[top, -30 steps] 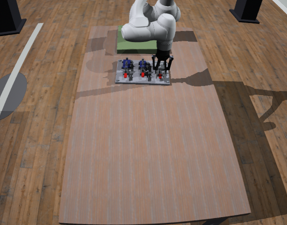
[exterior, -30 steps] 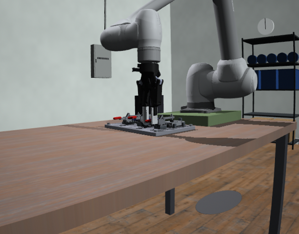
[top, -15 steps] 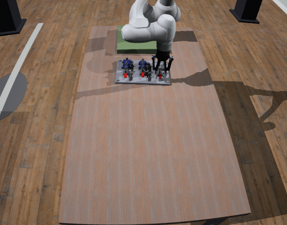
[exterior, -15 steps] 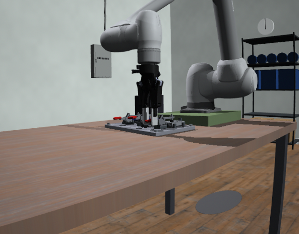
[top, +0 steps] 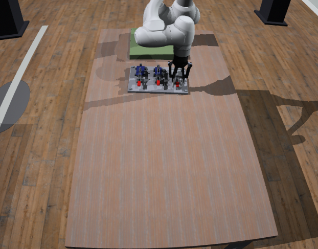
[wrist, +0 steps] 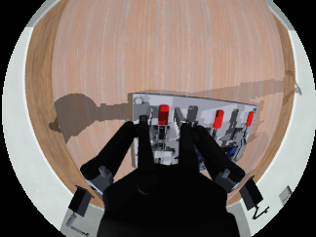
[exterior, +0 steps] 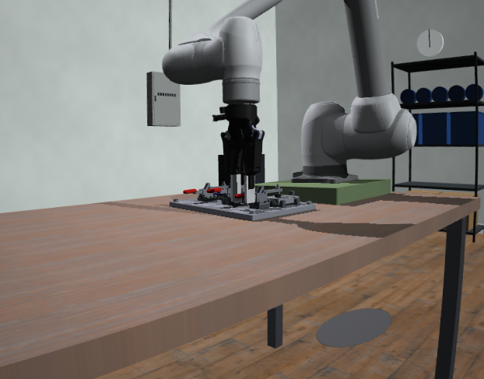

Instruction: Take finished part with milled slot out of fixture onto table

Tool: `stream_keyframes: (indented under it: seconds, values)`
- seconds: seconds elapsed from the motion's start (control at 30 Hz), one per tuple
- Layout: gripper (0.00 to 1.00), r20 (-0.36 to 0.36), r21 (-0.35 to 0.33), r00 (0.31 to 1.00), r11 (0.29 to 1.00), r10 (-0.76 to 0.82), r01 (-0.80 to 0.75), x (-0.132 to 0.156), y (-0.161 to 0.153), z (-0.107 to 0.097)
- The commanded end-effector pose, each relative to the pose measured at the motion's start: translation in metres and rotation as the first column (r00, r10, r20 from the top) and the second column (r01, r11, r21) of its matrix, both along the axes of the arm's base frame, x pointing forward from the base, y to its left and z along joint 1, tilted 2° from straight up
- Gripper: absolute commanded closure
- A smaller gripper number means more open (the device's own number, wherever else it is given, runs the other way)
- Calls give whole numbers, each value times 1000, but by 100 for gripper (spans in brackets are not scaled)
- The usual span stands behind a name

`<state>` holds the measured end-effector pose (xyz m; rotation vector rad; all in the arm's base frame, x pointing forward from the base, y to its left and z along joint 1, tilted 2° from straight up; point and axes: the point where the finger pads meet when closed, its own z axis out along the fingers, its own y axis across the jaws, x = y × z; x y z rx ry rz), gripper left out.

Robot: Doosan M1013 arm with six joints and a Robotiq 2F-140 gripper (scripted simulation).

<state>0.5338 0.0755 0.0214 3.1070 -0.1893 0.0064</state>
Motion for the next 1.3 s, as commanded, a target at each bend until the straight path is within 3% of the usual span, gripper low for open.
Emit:
stream_keyframes:
  seconds: [0.0,0.33,0.37,1.27]
  values:
    - [72,0,0,1000,1000,0,0,0,0,0]
    - [72,0,0,1000,1000,0,0,0,0,0]
    - [89,0,0,1000,1000,0,0,0,0,0]
    - [89,0,0,1000,1000,0,0,0,0,0]
